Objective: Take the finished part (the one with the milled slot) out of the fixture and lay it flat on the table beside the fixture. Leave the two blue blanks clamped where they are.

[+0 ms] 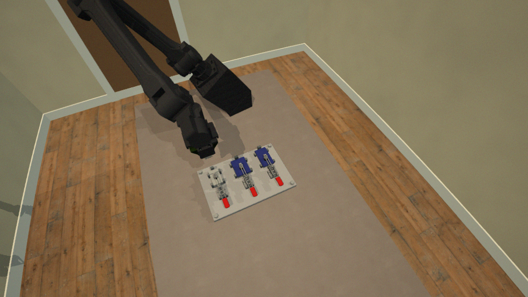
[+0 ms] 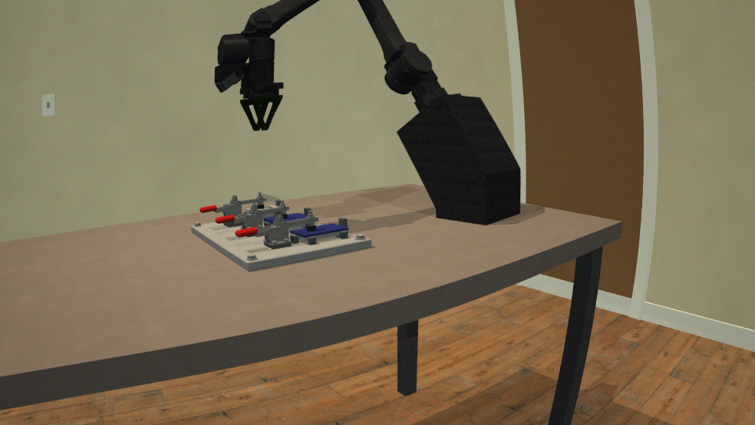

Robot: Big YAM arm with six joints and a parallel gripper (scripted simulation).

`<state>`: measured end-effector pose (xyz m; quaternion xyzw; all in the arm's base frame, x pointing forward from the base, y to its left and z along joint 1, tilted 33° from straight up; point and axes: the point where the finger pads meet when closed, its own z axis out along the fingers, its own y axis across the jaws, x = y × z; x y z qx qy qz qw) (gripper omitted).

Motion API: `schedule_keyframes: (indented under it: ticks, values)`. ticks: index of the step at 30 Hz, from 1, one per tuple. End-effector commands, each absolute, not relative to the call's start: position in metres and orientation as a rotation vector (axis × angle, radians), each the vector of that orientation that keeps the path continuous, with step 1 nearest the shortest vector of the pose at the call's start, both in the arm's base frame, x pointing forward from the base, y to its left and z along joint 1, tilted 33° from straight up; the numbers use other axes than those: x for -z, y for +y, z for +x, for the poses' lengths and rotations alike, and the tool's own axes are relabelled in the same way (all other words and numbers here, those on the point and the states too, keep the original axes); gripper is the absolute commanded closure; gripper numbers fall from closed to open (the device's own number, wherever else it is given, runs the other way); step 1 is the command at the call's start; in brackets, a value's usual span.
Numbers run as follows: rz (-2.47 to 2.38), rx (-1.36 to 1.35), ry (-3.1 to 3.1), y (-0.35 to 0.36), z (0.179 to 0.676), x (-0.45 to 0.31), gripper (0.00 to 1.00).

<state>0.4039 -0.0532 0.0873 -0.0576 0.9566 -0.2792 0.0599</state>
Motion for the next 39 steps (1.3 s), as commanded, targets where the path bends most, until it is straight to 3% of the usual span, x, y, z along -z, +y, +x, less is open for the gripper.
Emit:
schedule_keyframes:
  ticks: [1,39]
  values:
    - [-0.197,0.837,2.888,-0.042,0.416,-0.093,0.55]
    - [-0.176,0.844,2.901,-0.088,0.418,-0.034,0.55]
